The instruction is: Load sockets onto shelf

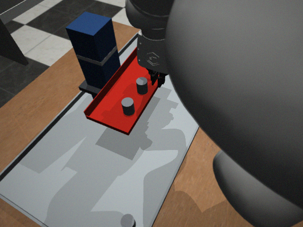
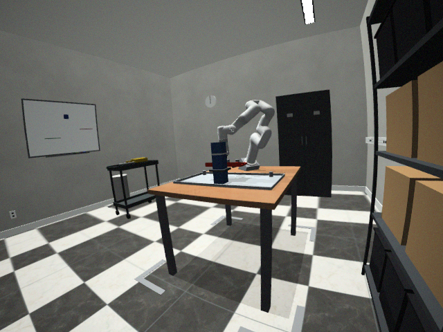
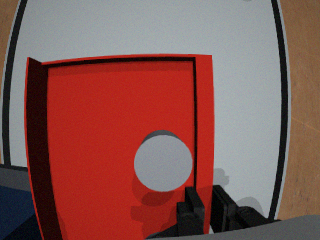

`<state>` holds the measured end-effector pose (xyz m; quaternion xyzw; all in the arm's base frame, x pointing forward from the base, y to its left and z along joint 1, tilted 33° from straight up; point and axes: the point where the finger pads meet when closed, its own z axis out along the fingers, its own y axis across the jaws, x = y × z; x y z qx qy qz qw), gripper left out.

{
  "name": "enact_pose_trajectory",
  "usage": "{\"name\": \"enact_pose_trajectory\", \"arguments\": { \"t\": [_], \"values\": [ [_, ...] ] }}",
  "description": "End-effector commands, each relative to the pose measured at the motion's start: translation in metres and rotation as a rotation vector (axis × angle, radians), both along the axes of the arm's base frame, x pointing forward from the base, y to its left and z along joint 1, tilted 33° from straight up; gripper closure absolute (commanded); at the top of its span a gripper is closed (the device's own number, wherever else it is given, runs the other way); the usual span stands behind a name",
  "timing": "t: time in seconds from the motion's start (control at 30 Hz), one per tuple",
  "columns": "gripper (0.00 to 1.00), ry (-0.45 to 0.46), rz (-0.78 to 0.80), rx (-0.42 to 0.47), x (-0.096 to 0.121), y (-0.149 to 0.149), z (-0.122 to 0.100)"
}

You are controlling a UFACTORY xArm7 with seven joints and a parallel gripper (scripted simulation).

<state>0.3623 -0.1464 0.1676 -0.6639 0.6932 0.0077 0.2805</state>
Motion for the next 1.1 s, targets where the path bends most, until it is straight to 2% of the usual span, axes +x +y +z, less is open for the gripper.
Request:
{"name": "enact_pose_trajectory", "arguments": {
  "t": [0.0, 1.07],
  "values": [
    [1.0, -0.005, -0.003, -0.003, 0.0, -0.003, 0.005],
    [1.0, -0.005, -0.003, -0.003, -0.013, -0.015, 0.032]
  ]
}}
